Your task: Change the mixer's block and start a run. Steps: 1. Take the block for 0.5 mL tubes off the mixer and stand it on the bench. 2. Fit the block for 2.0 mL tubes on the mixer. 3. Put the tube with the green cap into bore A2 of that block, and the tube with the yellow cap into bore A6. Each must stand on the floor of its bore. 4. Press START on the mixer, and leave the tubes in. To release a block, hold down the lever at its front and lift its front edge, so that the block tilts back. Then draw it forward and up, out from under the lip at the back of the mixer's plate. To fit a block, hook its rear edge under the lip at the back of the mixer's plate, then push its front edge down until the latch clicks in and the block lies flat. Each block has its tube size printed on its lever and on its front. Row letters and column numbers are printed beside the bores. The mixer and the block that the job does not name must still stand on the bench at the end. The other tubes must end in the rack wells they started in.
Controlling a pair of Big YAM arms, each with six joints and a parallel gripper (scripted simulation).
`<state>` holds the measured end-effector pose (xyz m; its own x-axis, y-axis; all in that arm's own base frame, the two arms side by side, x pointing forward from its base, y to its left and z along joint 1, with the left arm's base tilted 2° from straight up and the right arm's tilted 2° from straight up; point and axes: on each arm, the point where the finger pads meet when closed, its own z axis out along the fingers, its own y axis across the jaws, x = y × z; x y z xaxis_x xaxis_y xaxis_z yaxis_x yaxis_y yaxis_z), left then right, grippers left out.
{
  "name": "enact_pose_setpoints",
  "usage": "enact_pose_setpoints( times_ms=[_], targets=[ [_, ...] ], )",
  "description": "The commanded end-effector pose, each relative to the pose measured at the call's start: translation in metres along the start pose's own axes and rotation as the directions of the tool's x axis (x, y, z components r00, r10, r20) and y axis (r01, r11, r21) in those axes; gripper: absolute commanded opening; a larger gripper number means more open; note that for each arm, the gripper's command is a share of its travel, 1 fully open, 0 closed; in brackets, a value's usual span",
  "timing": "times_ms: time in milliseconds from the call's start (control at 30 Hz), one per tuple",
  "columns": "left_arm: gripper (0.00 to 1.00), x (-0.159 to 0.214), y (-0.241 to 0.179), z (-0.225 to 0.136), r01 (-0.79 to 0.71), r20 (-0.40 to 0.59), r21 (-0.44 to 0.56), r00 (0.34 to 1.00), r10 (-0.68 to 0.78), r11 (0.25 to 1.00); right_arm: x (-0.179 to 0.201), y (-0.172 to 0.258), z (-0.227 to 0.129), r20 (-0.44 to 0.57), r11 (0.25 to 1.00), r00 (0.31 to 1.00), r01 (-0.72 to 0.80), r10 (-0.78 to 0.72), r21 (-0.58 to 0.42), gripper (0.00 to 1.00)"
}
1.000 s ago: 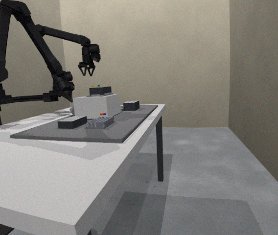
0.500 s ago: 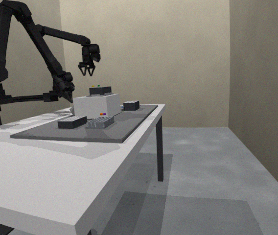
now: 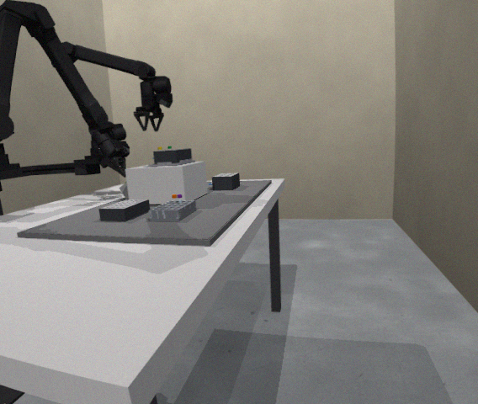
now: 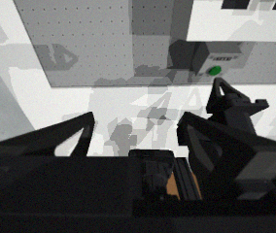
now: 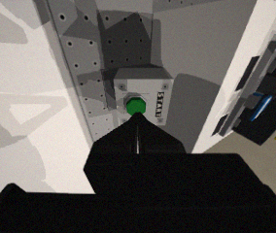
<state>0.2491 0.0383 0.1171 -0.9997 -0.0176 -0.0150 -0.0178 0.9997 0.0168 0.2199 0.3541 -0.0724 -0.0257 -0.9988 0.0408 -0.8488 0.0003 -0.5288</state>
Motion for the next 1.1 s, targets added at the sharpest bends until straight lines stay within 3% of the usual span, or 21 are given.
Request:
enact_pose_setpoints(
  times_ms=[0, 1067],
  targets=[
    [1.0, -0.018, 0.004, -0.017, 0.013, 0.051, -0.005, 0.999, -0.012, 1.0, 0.0, 0.009, 0.007, -0.009, 0.999, 0.999, 0.032, -0.032, 0.0, 0.0],
    [1.0, -0.02, 0.004, -0.019, 0.013, 0.056, -0.005, 0.998, -0.013, 1.0, -0.013, -0.001, 0.016, 0.009, 1.0, 1.0, 0.003, -0.003, -0.002, 0.0]
  ],
)
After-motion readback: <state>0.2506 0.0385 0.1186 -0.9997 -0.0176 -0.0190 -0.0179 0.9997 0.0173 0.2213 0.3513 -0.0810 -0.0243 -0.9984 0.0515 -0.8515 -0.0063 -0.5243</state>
